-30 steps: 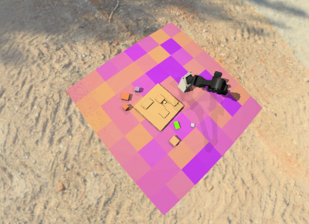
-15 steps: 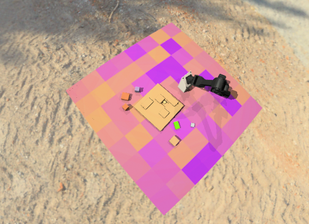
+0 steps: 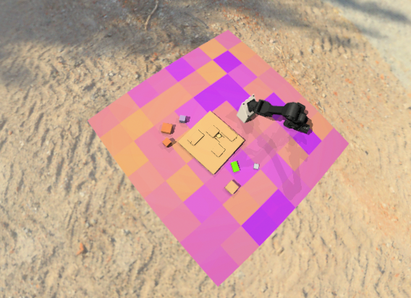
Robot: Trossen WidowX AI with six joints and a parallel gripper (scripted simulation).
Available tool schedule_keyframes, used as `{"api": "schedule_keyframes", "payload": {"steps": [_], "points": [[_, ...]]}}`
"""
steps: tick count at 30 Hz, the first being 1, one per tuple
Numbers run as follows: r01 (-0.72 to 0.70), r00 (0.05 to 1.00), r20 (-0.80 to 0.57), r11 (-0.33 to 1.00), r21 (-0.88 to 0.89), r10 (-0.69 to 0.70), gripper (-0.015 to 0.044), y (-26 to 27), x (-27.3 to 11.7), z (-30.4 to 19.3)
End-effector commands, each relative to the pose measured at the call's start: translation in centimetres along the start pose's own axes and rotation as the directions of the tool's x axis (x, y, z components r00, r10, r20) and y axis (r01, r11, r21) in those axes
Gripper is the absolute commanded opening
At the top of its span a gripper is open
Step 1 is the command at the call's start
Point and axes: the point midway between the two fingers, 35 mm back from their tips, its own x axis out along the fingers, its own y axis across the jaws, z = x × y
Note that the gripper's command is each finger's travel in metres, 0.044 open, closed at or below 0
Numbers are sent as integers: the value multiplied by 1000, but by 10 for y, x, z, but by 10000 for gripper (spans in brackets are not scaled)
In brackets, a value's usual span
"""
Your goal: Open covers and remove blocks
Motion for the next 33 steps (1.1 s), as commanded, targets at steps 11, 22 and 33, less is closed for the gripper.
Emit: {"api": "schedule_keyframes", "payload": {"steps": [11, 22, 33], "points": [[63, 993, 97, 996, 70, -70, 0, -14, -12, 38], [154, 966, 189, 980, 128, -177, 0, -38, -35, 65], [255, 908, 290, 948, 193, -303, 0, -66, -71, 90]]}}
